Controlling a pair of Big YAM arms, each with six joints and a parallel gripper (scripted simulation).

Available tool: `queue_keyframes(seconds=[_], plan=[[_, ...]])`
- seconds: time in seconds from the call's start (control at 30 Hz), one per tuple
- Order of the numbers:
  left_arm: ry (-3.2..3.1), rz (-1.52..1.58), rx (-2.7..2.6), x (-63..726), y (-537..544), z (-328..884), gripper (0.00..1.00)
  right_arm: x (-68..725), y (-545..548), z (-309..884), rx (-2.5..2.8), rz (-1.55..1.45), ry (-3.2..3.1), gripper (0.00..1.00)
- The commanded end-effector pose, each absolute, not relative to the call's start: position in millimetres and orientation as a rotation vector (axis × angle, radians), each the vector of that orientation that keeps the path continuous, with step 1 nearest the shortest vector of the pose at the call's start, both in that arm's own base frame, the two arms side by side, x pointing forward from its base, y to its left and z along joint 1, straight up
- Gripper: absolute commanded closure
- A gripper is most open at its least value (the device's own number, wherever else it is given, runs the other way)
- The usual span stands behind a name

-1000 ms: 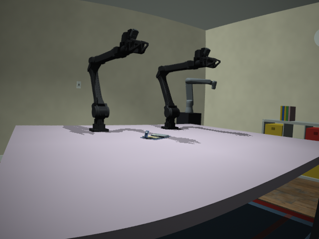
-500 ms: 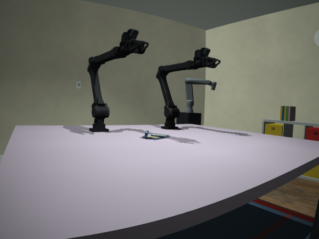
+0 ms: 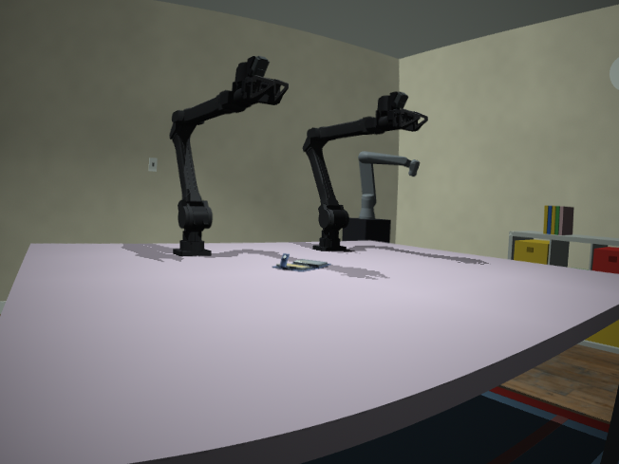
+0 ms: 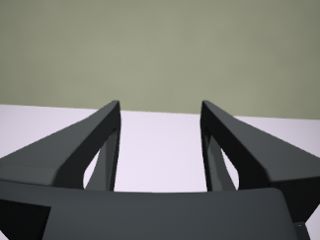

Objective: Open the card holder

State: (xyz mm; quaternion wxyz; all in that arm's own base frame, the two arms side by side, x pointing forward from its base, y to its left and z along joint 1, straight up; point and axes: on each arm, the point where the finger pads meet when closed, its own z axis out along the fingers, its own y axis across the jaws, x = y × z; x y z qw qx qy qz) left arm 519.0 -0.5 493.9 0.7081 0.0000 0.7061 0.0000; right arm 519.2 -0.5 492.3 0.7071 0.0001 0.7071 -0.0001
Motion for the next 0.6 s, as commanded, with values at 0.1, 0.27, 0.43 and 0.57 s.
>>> queue_keyframes(seconds=[0.1,0.27,0.43,0.57], plan=[[1.485,0.000,0.000,524.0,-0.5,542.7,0.64,513.6,3.3,510.4,-0.016,-0.002,1.525,0.57],[1.486,0.000,0.000,524.1,-0.5,542.1,0.64,513.8,3.5,510.3,-0.017,-0.001,1.525,0.57],[1.489,0.000,0.000,524.3,-0.5,540.8,0.64,514.0,3.8,510.2,-0.017,-0.001,1.525,0.57],[1.489,0.000,0.000,524.3,-0.5,540.8,0.64,514.0,3.8,510.2,-0.017,-0.001,1.525,0.57]])
